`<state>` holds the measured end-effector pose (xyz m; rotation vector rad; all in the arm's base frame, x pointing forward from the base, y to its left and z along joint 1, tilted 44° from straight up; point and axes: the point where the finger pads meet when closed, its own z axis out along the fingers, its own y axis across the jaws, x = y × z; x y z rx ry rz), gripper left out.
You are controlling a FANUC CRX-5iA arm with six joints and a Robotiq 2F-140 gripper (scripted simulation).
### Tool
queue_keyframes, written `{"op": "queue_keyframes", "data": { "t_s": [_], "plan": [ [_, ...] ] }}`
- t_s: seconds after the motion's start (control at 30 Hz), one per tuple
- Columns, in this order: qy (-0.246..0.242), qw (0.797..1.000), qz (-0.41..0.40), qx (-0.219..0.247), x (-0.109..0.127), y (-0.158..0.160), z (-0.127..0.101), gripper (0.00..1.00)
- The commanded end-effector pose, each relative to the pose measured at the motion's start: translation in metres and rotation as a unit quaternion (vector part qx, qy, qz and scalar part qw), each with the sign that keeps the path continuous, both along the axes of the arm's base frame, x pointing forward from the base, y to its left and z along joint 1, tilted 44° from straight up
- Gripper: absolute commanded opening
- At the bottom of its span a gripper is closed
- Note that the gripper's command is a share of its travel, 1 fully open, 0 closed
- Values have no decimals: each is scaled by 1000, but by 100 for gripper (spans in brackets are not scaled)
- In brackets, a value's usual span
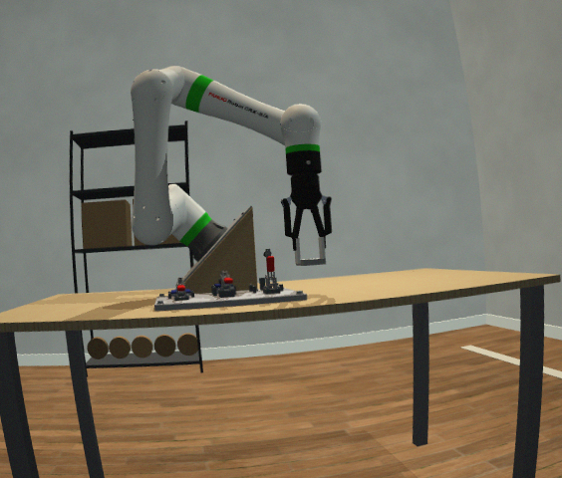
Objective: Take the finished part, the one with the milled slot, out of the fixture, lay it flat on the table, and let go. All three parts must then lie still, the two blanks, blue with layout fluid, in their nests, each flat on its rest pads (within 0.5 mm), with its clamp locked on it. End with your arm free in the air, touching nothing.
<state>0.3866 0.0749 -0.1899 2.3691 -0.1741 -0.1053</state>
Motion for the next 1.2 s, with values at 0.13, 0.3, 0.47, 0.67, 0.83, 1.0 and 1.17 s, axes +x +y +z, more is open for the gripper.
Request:
{"op": "queue_keyframes", "data": {
  "t_s": [0.13,0.3,0.47,0.67,0.83,1.0,1.17],
  "plan": [
    [0,1000,0,0,-2,-13,-14,0],
    [0,1000,0,0,-3,-18,-19,0],
    [0,1000,0,0,-5,-27,-28,0],
    [0,1000,0,0,-6,-35,-38,0],
    [0,1000,0,0,-7,-40,-42,0],
    [0,1000,0,0,-8,-43,-45,0],
    [0,1000,0,0,-8,-45,-47,0]
  ]
}}
